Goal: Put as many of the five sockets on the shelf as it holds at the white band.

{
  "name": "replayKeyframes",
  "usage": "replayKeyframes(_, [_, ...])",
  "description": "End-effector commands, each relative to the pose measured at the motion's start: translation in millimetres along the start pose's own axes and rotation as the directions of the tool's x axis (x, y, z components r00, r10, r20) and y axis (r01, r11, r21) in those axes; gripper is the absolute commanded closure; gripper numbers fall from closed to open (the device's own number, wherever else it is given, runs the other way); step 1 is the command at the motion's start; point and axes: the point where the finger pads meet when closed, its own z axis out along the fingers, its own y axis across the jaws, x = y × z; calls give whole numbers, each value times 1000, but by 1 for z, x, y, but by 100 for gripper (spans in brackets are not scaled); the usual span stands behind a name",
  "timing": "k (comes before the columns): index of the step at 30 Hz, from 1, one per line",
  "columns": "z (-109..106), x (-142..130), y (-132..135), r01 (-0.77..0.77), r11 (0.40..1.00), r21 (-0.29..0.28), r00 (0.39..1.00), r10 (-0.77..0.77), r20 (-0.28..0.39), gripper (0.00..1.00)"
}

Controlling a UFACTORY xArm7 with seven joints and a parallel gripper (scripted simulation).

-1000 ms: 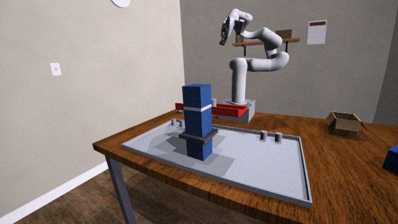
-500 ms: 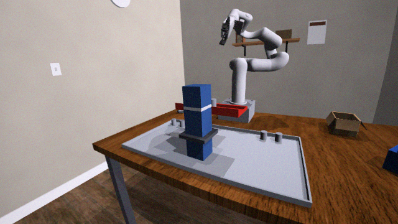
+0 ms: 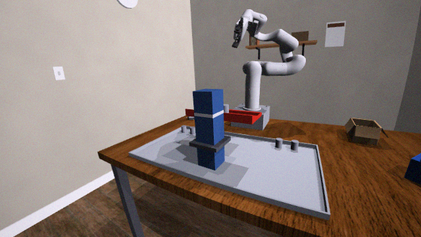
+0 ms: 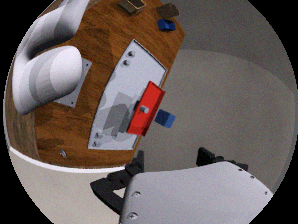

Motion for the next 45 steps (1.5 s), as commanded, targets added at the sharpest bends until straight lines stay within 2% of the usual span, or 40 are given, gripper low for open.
replayKeyframes(1, [-1, 0, 1, 1, 1000, -1, 1000, -1, 2, 0])
replayKeyframes(35, [1, 0, 1, -2, 1000, 5, 1000, 2, 1, 0])
replayKeyframes(38, [17, 1, 3, -37, 997, 73, 999, 37, -6, 0])
replayKeyframes(40, [42, 4, 3, -83, 982, 169, 996, 87, -13, 0])
replayKeyframes(42, [77, 10, 0, -140, 945, 295, 988, 152, -19, 0])
replayKeyframes(43, [77, 10, 0, -140, 945, 295, 988, 152, -19, 0])
replayKeyframes(44, [97, 14, -4, -168, 916, 363, 982, 188, -21, 0])
replayKeyframes(45, [97, 14, -4, -168, 916, 363, 982, 188, -21, 0])
